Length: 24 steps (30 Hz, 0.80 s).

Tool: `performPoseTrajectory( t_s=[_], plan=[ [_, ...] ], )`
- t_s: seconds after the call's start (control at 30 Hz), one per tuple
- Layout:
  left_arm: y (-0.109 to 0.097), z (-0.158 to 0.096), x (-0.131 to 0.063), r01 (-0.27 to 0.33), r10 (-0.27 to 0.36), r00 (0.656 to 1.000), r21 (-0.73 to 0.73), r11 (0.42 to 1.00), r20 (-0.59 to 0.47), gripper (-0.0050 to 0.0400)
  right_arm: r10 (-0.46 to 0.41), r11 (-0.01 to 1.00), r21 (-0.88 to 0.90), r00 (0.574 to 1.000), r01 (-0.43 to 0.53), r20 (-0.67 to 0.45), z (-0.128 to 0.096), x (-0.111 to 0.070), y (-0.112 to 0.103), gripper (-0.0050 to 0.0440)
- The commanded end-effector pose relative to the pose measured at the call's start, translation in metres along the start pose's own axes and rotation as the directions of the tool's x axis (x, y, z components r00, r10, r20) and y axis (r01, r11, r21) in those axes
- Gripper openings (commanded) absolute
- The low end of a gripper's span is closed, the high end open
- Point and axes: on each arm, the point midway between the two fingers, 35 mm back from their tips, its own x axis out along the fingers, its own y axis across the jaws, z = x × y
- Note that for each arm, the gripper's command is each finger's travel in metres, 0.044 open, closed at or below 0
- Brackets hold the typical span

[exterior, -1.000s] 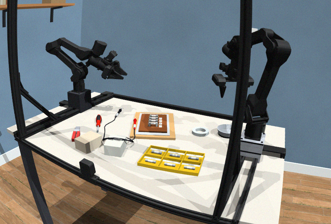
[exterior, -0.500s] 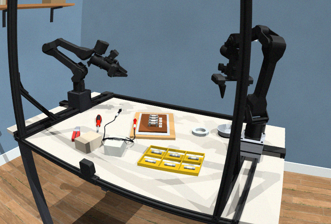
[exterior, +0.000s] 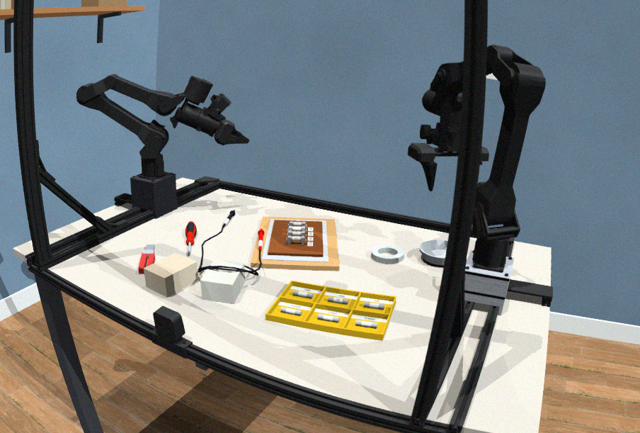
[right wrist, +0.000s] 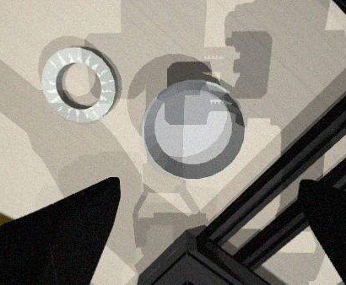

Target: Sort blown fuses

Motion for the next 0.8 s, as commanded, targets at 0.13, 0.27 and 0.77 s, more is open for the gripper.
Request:
performPoseTrajectory(
  t_s=[0.13, 0.27, 0.77],
  plan=[
    [0.028, 0.004, 0.005, -0.034, 0.033, 0.999, -0.015, 0.999, -0.042, 0.04, 0.002, 1.0, 0.0, 1.0, -0.002, 0.011, 0.004, -0.005, 0.0, 0.04],
    [0.035, -0.002, 0.008, -0.034, 0.032, 0.994, -0.014, 0.999, -0.102, 0.04, 0.002, 1.0, 0.0, 1.0, -0.002, 0.011, 0.004, -0.005, 0.0, 0.04],
    [0.034, -0.007, 0.004, -0.035, 0.026, 0.928, -0.016, 0.999, -0.373, 0.04, 0.002, 1.0, 0.0, 1.0, -0.002, 0.011, 0.004, -0.005, 0.0, 0.04]
  ],
)
